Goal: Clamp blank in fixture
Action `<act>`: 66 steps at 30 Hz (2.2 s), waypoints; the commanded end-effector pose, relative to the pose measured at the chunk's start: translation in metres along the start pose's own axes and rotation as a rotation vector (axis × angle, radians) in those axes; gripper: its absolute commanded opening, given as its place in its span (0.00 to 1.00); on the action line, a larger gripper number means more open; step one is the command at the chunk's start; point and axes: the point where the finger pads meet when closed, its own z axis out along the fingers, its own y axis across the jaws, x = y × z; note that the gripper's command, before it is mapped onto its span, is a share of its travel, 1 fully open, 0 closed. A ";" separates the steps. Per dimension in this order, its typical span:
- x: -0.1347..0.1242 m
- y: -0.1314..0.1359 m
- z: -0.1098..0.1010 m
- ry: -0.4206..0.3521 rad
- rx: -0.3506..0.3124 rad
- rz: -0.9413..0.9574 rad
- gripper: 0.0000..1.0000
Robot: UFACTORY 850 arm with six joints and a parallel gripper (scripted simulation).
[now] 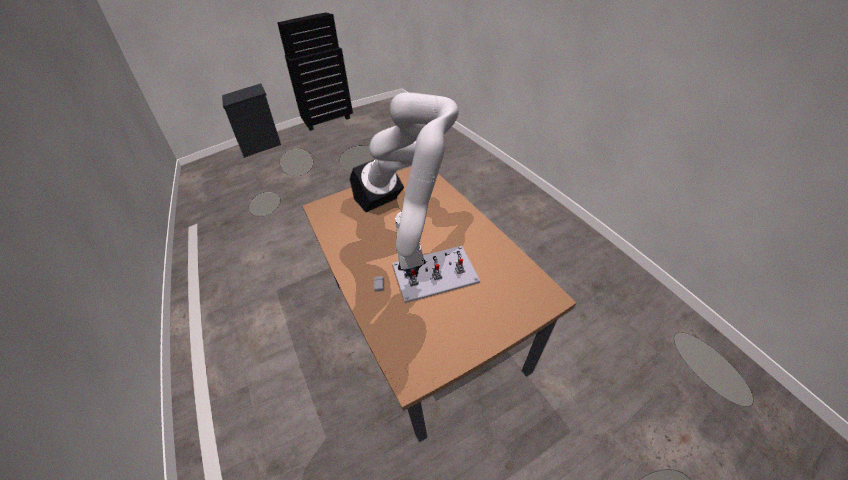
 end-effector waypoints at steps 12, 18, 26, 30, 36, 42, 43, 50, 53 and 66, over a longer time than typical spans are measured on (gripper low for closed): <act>0.001 0.000 0.000 0.001 0.000 0.000 0.00; 0.001 0.000 0.000 0.001 0.000 0.000 0.00; 0.001 0.000 0.000 0.001 0.000 0.000 0.00; 0.001 0.000 0.000 0.001 0.000 0.000 0.00; 0.002 0.000 0.000 0.001 0.000 0.000 0.00; 0.003 0.000 0.000 0.001 0.000 0.000 0.00; 0.003 0.000 0.000 0.001 0.000 0.000 0.00; 0.005 0.000 -0.001 0.001 0.000 0.000 0.00; 0.006 0.000 -0.001 0.001 0.000 0.000 0.00; 0.012 0.000 0.000 0.001 0.000 0.000 0.00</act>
